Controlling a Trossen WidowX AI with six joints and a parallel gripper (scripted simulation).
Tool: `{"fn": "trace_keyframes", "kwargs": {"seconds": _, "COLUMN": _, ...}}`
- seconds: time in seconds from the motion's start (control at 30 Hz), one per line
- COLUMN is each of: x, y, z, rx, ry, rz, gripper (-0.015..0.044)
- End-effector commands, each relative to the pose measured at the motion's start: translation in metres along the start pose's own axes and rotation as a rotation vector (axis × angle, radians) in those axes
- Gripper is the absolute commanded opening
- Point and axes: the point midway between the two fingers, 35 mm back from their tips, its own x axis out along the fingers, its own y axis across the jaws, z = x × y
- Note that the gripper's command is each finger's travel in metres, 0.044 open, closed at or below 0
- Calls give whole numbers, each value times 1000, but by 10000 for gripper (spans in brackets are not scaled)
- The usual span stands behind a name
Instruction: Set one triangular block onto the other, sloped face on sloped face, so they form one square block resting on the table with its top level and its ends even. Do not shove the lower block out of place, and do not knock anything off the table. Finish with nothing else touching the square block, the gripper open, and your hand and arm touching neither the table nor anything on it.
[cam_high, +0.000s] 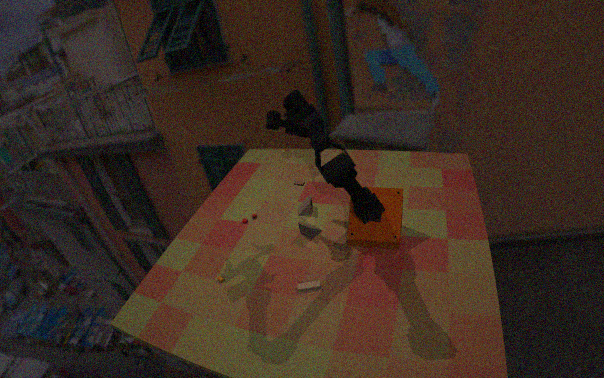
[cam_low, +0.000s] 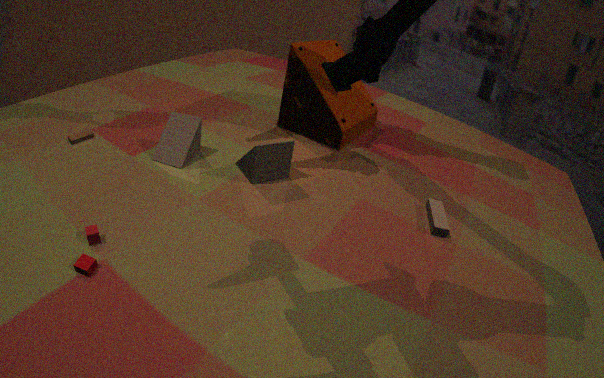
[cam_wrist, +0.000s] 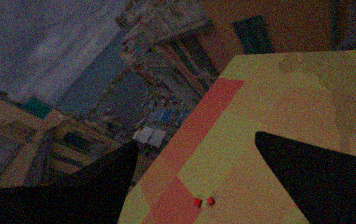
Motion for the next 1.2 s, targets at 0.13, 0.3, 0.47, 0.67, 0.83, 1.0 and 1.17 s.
{"fn": "trace_keyframes", "kwargs": {"seconds": 0.13, "x": 22, "y": -114, "z": -70, "rx": 751, "ry": 241, "rz": -235, "gripper": 440}}
{"fn": "trace_keyframes", "kwargs": {"seconds": 0.3, "x": 16, "y": -170, "z": -128, "rx": 1289, "ry": 349, "rz": -437, "gripper": 440}}
{"fn": "trace_keyframes", "kwargs": {"seconds": 0.47, "x": -3, "y": -210, "z": -195, "rx": 1902, "ry": 415, "rz": -708, "gripper": 440}}
{"fn": "trace_keyframes", "kwargs": {"seconds": 0.67, "x": -7, "y": -213, "z": -204, "rx": 1989, "ry": 419, "rz": -751, "gripper": 440}}
{"fn": "trace_keyframes", "kwargs": {"seconds": 0.83, "x": -7, "y": -213, "z": -204, "rx": 1989, "ry": 419, "rz": -751, "gripper": 440}}
{"fn": "trace_keyframes", "kwargs": {"seconds": 1.0, "x": -2, "y": -215, "z": -206, "rx": 1988, "ry": 412, "rz": -753, "gripper": 440}}
{"fn": "trace_keyframes", "kwargs": {"seconds": 1.17, "x": 5, "y": -218, "z": -209, "rx": 1986, "ry": 402, "rz": -754, "gripper": 440}}
